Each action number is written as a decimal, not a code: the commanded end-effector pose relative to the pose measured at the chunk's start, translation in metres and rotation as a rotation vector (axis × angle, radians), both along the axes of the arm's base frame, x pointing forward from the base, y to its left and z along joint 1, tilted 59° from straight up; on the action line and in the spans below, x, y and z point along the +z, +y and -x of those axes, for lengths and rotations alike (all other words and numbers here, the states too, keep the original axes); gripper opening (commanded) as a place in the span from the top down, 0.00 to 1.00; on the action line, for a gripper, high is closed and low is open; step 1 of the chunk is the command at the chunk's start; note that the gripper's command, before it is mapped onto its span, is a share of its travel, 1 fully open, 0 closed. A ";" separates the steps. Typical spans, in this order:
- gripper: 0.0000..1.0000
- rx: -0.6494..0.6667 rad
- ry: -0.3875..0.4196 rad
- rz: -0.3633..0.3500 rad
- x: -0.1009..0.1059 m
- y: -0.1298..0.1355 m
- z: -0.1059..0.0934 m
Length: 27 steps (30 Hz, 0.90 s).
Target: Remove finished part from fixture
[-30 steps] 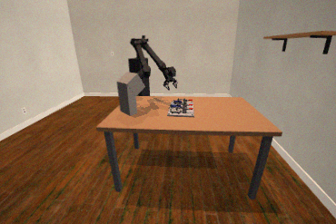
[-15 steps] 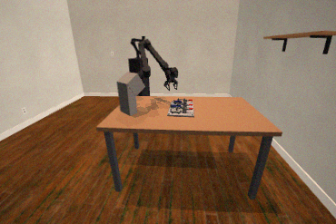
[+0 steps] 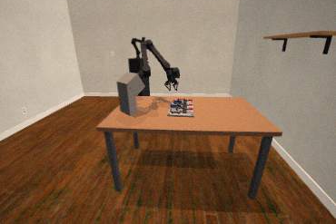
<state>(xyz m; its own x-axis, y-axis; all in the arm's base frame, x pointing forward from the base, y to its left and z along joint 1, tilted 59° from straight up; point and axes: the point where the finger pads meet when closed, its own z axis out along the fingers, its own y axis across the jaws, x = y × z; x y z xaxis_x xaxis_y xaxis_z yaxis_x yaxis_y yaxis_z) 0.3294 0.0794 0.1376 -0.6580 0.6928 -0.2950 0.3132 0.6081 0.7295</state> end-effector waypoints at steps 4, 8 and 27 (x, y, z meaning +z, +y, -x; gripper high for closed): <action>0.00 0.002 -0.019 0.006 0.010 -0.002 -0.006; 0.00 -0.003 -0.011 0.007 0.006 -0.004 -0.004; 0.00 0.136 0.035 0.082 -0.007 -0.016 -0.016</action>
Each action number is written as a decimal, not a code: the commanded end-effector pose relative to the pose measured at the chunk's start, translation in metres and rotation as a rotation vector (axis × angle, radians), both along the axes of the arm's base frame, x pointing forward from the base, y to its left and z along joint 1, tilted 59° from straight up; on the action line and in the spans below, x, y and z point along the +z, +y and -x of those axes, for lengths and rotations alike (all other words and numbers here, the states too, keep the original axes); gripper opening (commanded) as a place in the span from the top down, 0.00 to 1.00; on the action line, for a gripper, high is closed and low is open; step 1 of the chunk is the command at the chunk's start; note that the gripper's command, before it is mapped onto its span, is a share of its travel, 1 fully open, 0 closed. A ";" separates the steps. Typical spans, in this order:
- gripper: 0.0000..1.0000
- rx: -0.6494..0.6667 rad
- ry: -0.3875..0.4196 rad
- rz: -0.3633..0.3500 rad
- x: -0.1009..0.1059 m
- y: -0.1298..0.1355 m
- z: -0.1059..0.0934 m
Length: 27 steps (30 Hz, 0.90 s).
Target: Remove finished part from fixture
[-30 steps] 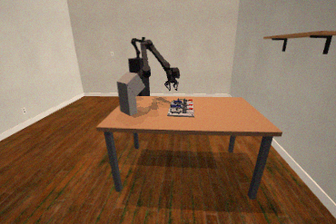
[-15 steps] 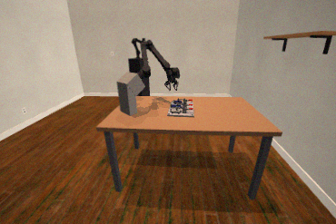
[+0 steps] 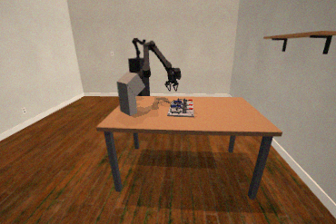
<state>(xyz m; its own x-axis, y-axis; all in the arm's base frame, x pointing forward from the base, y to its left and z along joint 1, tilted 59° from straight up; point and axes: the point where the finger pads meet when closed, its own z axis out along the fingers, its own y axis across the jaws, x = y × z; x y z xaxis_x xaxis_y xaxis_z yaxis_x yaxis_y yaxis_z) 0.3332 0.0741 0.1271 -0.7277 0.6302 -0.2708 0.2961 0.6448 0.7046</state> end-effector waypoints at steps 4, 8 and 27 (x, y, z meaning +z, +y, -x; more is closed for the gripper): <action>0.00 0.080 -0.043 0.066 0.012 -0.001 -0.010; 0.00 0.073 -0.040 0.066 0.011 -0.003 -0.009; 0.00 0.071 -0.030 0.064 0.008 -0.003 -0.012</action>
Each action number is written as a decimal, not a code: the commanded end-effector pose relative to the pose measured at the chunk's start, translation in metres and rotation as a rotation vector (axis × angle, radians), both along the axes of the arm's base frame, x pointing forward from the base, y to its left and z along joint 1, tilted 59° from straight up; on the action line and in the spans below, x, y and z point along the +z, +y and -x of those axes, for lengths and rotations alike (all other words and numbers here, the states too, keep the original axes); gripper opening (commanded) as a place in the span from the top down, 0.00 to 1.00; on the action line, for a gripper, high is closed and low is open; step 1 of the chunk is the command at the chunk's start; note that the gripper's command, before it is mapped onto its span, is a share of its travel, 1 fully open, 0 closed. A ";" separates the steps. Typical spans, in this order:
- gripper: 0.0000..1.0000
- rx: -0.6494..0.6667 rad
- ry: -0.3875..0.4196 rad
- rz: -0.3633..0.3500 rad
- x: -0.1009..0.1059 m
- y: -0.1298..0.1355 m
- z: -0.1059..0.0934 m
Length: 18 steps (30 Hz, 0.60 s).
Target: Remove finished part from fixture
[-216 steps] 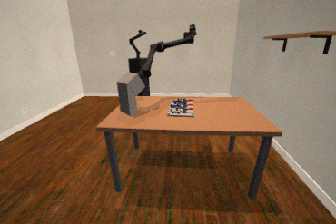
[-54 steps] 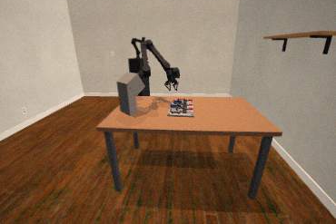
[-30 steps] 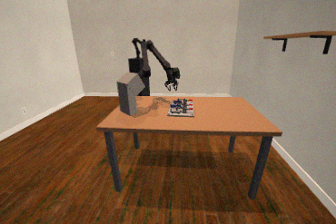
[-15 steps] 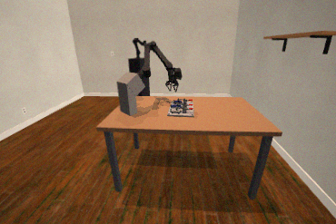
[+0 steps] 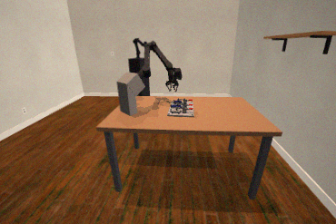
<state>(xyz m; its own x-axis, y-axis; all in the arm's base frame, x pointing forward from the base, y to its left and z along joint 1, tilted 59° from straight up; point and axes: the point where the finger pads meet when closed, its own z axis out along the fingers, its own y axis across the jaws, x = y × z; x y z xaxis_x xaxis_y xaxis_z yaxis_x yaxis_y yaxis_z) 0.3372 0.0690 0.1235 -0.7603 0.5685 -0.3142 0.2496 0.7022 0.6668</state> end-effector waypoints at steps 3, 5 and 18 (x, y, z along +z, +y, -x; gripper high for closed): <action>0.00 0.158 0.015 0.043 -0.005 -0.018 -0.018; 0.00 0.158 0.015 0.043 -0.005 -0.018 -0.018; 0.00 0.176 0.010 0.046 -0.006 -0.011 -0.016</action>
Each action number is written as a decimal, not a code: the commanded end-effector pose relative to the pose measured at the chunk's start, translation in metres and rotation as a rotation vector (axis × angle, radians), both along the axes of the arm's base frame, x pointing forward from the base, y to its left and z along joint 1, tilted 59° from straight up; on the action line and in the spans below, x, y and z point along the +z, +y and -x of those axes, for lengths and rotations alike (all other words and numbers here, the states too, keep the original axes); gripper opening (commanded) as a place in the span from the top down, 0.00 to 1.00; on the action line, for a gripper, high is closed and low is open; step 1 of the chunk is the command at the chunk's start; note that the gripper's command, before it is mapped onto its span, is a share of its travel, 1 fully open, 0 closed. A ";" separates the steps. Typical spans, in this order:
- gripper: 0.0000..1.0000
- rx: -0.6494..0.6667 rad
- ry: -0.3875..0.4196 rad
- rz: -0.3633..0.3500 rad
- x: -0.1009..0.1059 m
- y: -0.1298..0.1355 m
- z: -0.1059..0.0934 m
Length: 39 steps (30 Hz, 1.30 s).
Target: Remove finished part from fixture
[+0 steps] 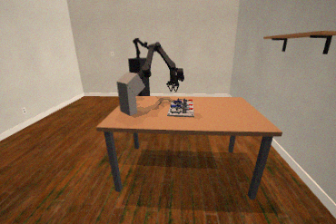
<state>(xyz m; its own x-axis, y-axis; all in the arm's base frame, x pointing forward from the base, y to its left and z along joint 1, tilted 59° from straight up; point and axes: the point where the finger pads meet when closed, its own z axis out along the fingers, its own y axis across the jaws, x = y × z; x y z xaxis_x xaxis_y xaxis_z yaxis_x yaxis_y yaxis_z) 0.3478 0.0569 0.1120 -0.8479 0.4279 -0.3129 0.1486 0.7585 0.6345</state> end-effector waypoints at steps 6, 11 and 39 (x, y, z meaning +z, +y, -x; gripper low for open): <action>0.00 0.052 -0.009 0.008 0.003 -0.011 -0.011; 0.00 0.152 -0.018 0.001 -0.005 -0.023 -0.019; 0.00 0.304 -0.083 -0.023 -0.005 -0.032 -0.030</action>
